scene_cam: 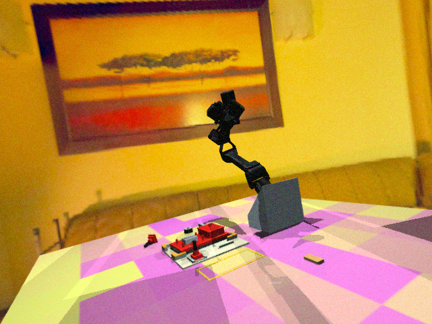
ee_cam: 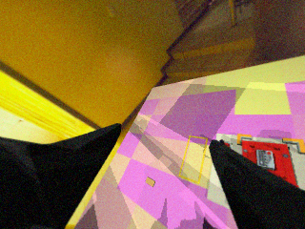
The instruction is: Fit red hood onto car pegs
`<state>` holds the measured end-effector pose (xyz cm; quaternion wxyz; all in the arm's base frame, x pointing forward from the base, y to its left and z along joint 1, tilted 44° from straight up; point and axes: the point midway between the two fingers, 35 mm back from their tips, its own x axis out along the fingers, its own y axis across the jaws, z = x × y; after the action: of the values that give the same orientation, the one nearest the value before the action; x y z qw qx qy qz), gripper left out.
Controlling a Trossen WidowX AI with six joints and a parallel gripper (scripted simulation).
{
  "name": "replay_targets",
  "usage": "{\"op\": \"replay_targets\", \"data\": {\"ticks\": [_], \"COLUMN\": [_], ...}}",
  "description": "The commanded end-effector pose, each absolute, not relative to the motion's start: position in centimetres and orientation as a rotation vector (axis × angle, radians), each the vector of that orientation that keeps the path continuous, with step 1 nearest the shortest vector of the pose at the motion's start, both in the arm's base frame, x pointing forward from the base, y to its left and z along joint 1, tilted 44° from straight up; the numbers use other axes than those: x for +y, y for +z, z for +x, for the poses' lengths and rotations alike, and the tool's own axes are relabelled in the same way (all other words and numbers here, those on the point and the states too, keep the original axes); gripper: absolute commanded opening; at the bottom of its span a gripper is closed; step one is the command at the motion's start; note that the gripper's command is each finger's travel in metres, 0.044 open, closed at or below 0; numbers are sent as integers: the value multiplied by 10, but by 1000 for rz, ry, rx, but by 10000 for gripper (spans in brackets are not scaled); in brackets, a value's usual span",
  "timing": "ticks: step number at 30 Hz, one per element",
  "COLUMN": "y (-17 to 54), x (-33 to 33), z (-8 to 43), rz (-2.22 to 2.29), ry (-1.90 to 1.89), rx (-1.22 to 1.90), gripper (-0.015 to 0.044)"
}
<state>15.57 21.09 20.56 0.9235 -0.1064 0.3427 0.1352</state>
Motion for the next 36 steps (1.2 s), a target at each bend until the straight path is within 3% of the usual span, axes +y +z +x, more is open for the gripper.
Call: {"op": "replay_targets", "data": {"ticks": [1,11,20,36], "y": [183,123,71,63], "x": [181,78,-36,-46], "z": [191,249,244,247], "rz": [-141,215,530,551], "ry": [31,-658,-1327,-1376], "rx": [758,808,693,679], "gripper": [440,440,440,440]}}
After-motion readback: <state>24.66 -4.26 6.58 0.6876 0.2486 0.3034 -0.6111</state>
